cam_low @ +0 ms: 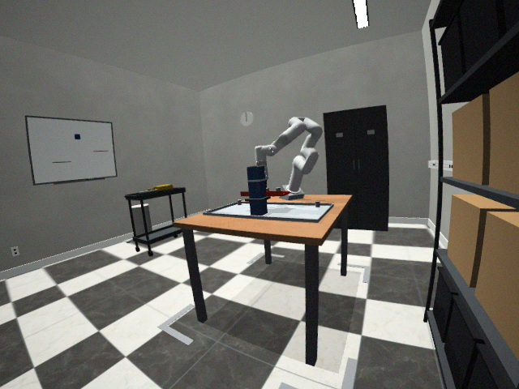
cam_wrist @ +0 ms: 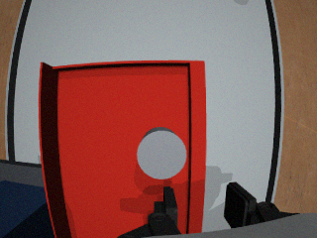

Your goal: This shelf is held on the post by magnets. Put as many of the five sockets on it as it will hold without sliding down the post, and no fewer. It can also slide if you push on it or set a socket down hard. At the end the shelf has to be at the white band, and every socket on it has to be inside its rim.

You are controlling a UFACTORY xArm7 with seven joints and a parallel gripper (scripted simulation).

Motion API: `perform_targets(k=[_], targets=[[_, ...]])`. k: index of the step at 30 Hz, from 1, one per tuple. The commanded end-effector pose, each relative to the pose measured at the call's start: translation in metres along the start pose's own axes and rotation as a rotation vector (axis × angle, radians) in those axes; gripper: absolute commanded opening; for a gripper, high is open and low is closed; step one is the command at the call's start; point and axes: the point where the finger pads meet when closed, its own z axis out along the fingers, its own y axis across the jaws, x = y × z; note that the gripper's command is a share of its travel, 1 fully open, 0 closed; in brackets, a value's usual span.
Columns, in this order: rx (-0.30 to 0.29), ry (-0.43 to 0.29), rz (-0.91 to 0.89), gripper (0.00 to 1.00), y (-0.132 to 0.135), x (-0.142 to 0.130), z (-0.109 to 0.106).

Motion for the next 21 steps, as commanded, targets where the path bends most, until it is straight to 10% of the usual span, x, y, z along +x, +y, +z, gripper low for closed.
perform_targets(k=[1, 21], targets=[[0.004, 0.002, 0.0, 0.47, -0.0012, 0.001, 0.0097], [0.004, 0.002, 0.0, 0.47, -0.0014, 0.0012, 0.0179]])
